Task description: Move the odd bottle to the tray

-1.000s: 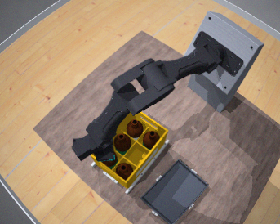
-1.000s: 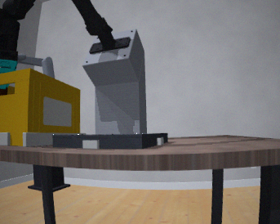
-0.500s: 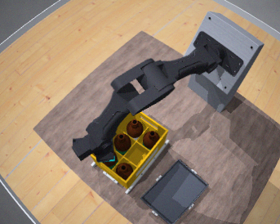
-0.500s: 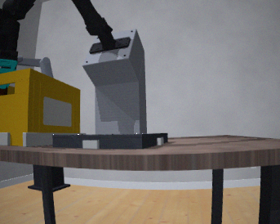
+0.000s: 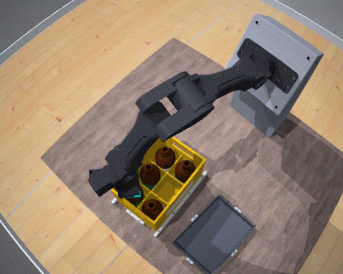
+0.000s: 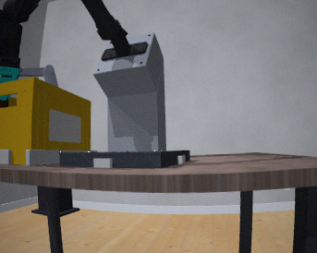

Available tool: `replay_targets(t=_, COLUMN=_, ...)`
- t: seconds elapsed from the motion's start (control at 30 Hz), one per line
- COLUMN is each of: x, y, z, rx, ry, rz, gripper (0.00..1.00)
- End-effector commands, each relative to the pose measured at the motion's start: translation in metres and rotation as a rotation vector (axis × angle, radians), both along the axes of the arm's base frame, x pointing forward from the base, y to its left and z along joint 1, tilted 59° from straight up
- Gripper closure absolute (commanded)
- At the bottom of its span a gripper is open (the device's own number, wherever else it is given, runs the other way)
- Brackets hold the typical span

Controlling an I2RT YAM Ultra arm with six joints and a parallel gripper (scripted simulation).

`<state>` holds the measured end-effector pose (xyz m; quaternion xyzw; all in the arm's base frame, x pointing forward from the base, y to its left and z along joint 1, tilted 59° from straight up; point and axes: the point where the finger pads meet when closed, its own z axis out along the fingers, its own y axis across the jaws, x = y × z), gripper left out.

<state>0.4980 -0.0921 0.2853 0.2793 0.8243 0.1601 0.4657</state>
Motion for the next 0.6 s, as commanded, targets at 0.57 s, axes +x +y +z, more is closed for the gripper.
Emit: replay_targets(t=0.57, x=-0.019, y=-0.003, z=0.014, rx=-0.004, ry=-0.008, rz=-0.006, gripper=0.39)
